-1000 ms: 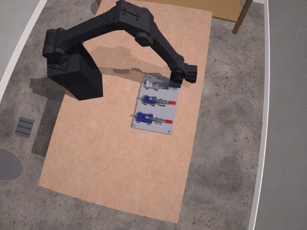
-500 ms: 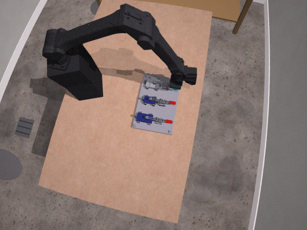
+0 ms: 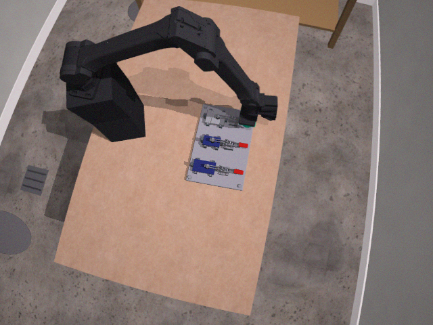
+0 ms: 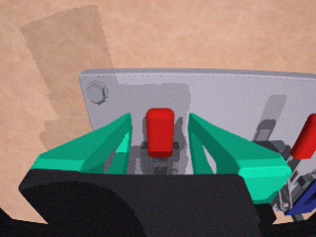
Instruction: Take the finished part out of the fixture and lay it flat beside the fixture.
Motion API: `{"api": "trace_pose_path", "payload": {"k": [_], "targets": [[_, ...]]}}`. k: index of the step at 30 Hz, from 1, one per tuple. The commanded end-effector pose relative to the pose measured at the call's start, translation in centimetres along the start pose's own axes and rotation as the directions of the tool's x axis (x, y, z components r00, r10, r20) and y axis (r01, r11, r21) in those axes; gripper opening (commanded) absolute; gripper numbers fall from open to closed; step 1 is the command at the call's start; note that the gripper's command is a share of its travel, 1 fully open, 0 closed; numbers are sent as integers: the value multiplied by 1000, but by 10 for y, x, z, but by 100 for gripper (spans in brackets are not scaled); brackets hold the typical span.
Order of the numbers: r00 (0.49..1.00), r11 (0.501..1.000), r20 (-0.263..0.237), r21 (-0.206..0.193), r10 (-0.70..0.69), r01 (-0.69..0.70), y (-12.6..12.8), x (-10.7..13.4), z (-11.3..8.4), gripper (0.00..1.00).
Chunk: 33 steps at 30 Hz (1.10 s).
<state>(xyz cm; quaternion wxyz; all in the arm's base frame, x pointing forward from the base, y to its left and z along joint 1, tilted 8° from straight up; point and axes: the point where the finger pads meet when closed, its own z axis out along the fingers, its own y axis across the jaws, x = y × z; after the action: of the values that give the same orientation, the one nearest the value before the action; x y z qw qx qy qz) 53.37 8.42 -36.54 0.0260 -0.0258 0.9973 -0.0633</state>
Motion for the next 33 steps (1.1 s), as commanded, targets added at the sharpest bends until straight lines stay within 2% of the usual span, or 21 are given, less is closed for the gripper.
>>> {"api": "trace_pose_path", "payload": {"k": [1, 14, 33], "targets": [[999, 1000, 34, -7, 11, -10, -5, -17, -2, 45], [1000, 1000, -2, -1, 6, -6, -6, 2, 10, 45], [1000, 1000, -19, 2, 4, -4, -8, 12, 13, 45]]}}
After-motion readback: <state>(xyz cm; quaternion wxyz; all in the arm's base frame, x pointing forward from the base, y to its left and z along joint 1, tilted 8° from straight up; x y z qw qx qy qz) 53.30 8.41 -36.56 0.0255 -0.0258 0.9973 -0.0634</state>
